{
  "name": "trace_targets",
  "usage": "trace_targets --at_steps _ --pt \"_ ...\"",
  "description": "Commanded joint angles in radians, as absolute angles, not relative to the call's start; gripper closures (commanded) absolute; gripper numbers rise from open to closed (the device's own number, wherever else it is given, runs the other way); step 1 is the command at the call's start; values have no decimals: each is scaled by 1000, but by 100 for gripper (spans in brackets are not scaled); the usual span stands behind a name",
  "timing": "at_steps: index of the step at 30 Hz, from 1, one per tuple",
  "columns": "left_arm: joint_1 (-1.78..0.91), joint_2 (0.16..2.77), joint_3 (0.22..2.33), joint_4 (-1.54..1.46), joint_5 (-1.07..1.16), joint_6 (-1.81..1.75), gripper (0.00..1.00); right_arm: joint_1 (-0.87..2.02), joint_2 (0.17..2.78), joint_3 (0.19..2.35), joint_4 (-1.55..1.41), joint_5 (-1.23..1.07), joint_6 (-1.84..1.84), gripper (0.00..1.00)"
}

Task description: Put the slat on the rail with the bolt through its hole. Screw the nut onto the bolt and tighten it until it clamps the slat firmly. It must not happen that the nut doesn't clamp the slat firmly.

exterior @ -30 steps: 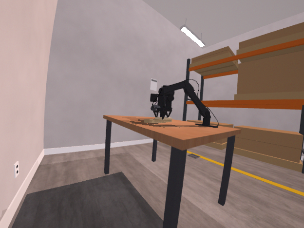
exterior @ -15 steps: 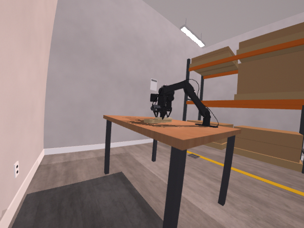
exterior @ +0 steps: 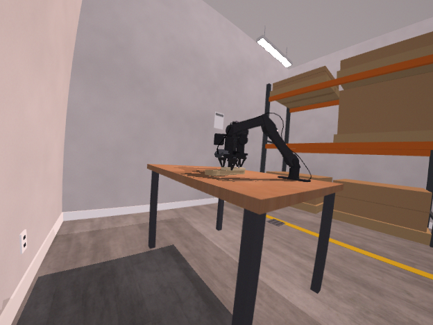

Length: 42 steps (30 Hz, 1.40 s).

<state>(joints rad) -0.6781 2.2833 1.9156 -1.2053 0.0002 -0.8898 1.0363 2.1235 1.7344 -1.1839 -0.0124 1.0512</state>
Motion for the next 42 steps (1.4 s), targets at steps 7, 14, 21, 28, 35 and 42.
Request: trace_targets --at_steps 7,14,21,28,35,42 --pt "-678 2274 1920 -1204 0 -890 28 1039 2117 1752 -1189 3 564 66" --pt "-678 2274 1920 -1204 0 -890 28 1039 2116 1753 -1191 5 212 66" --pt "-678 2274 1920 -1204 0 -890 28 1039 2115 1754 -1192 8 -117 66" --pt "-678 2274 1920 -1204 0 -890 28 1040 2114 1755 -1194 11 -421 66" --pt "-678 2274 1920 -1204 0 -890 28 1040 2113 1756 -1195 14 -750 66" --pt "-678 2274 1920 -1204 0 -890 28 1040 2112 1756 -1197 15 -985 66"
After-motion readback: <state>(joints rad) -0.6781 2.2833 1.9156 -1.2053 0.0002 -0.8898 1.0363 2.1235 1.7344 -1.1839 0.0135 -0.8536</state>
